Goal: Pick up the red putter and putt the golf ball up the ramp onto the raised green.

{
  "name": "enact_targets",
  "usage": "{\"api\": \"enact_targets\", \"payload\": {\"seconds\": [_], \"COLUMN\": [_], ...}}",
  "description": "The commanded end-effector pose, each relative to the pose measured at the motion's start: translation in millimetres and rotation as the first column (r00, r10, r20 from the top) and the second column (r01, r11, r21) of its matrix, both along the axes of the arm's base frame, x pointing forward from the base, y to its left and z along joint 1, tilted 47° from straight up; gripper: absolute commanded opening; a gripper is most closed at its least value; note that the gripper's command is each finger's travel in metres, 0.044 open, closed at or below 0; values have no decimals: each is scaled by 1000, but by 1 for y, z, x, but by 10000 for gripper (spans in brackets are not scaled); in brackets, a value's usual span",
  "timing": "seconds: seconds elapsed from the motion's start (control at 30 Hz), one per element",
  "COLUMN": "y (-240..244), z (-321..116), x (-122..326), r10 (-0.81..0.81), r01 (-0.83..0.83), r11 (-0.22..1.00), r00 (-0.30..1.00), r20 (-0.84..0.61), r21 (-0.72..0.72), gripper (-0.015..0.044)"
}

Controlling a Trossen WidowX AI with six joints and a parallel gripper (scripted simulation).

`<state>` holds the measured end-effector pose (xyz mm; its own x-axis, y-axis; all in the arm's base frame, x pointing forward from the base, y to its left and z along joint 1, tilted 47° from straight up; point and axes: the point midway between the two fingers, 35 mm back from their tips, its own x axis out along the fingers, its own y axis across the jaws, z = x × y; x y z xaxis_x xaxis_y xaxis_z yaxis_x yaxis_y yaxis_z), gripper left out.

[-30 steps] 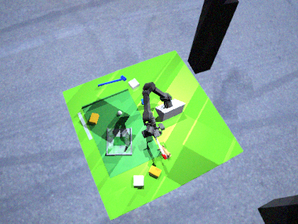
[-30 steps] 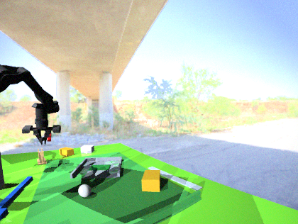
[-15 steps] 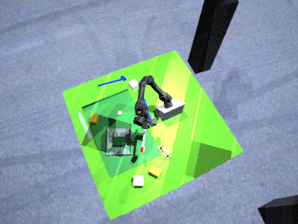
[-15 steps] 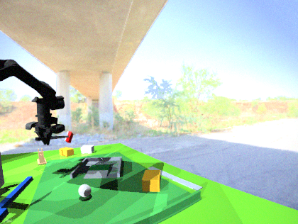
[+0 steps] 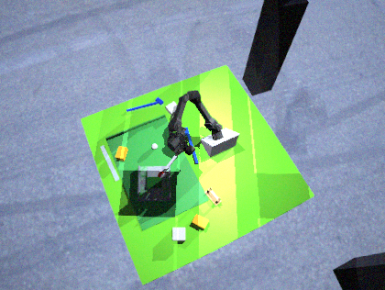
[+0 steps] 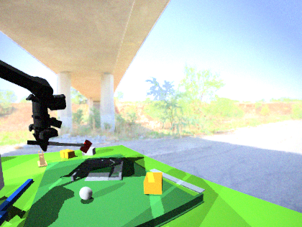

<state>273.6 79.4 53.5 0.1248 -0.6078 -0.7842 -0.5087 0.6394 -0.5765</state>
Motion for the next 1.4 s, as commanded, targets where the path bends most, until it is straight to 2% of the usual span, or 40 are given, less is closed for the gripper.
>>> {"api": "enact_targets", "payload": {"seconds": [0.0, 0.33, 0.7, 1.37], "y": [-17, -61, -107, -140], "z": [15, 54, 91, 65], "x": [-3, -15, -39, -37], "r10": [-96, -347, -555, -564], "r01": [96, 352, 573, 584], "r11": [995, 935, 807, 798], "r00": [992, 888, 656, 638], "r20": [82, 301, 511, 524], "r21": [0, 40, 141, 149], "gripper": [0, 0, 0, 0]}}
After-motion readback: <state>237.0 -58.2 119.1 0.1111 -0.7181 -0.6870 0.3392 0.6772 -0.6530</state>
